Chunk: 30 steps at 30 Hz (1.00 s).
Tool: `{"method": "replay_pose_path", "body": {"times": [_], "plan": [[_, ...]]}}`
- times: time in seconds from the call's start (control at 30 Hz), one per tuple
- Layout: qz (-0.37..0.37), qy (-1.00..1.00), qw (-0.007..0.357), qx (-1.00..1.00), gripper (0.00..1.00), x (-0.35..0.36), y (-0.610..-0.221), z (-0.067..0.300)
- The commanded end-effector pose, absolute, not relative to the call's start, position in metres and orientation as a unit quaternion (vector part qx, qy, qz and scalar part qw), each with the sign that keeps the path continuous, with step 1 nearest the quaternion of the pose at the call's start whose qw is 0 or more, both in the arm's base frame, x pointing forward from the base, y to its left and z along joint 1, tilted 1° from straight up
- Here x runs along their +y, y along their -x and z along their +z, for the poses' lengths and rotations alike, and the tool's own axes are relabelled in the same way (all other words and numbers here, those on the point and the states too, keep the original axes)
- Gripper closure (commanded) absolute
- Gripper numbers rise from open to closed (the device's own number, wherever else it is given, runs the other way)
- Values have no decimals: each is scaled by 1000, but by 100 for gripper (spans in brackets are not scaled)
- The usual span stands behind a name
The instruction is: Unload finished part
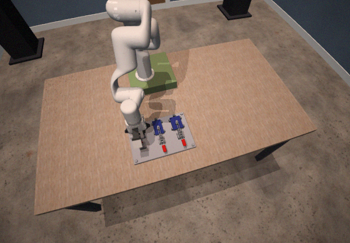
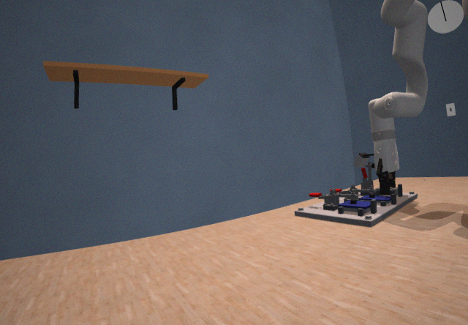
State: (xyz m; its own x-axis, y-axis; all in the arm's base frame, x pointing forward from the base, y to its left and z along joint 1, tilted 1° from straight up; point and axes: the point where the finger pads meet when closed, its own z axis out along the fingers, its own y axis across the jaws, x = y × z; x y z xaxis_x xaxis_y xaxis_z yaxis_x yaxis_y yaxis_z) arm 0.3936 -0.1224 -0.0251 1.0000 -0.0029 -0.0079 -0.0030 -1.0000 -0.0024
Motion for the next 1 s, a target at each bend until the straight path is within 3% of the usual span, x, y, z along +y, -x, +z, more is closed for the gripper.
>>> {"method": "replay_pose_path", "body": {"times": [0.0, 0.97], "plan": [[2, 1000, 1, 1, 100, -123, -395, -24], [2, 1000, 1, 1, 100, -123, -395, -5]]}}
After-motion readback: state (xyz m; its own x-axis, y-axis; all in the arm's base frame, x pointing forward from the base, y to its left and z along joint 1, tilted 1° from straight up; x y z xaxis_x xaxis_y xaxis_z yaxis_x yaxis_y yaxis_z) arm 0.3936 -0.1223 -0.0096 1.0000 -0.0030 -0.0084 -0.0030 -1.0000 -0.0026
